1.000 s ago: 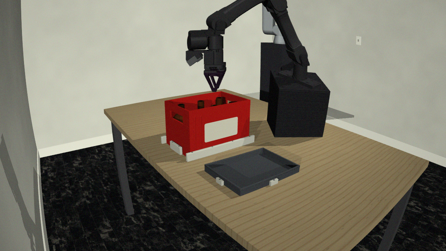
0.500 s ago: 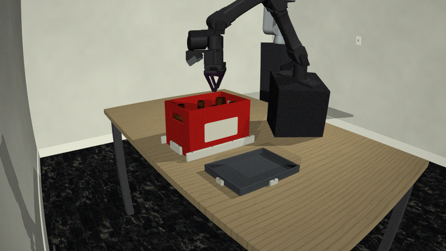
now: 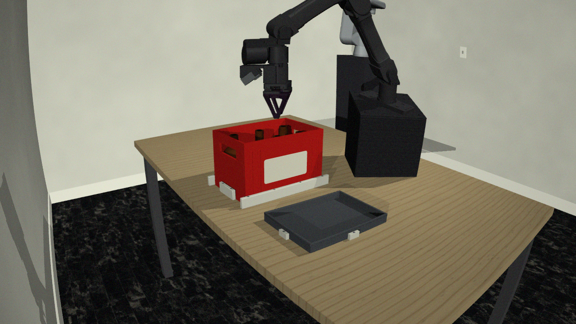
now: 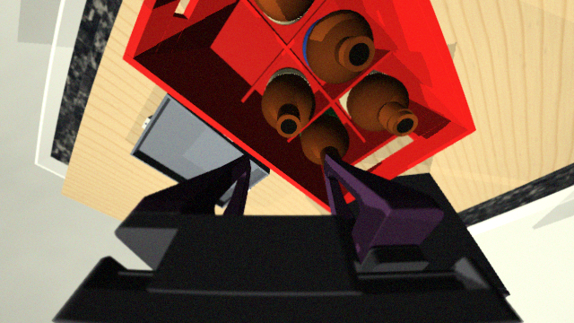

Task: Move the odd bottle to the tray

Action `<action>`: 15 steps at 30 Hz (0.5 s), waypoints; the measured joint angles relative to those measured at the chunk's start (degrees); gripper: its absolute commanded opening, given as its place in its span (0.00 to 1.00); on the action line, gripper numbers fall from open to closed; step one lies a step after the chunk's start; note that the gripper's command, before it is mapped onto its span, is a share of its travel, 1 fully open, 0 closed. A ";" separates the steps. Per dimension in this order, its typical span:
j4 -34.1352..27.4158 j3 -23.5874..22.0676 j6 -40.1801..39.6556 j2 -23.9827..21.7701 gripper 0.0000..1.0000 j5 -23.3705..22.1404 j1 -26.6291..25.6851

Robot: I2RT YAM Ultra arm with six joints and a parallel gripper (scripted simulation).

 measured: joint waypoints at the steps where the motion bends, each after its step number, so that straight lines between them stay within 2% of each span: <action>1: 0.04 -0.02 0.00 0.00 0.61 0.00 0.00; 15: 2.01 -1.64 0.22 0.79 0.61 0.00 0.00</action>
